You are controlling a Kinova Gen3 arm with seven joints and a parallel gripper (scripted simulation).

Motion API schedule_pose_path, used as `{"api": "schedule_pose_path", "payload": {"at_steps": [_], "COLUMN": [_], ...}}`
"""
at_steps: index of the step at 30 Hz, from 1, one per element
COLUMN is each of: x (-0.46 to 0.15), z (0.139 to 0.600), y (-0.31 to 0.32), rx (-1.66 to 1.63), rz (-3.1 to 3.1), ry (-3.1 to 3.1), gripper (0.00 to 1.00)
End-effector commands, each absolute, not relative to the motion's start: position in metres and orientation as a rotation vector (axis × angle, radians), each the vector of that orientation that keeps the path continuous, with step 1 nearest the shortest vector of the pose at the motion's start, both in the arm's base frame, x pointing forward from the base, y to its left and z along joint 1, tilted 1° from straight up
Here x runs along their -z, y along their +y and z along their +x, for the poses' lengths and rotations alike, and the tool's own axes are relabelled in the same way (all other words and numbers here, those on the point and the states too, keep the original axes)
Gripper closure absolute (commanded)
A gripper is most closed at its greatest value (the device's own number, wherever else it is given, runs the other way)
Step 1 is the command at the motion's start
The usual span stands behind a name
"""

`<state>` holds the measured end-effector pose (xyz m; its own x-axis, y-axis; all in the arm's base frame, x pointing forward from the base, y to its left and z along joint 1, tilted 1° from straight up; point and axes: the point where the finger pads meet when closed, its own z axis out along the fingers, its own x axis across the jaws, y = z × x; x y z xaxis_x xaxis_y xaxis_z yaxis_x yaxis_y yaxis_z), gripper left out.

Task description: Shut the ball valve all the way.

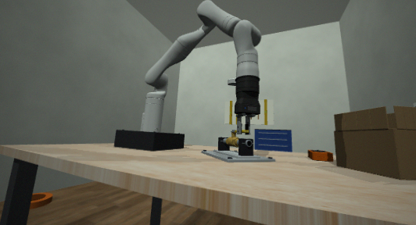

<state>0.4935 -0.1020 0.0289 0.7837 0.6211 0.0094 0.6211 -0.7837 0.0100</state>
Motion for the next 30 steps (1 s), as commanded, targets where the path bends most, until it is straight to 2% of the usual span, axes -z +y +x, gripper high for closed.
{"api": "schedule_pose_path", "payload": {"at_steps": [1, 30], "x": [-0.03, -0.03], "z": [0.492, 0.481], "y": [-0.104, -0.111], "rx": [-0.02, -0.021], "rz": [2.974, 3.046], "ry": [0.99, 0.743], "gripper": [1.0, 1.0]}}
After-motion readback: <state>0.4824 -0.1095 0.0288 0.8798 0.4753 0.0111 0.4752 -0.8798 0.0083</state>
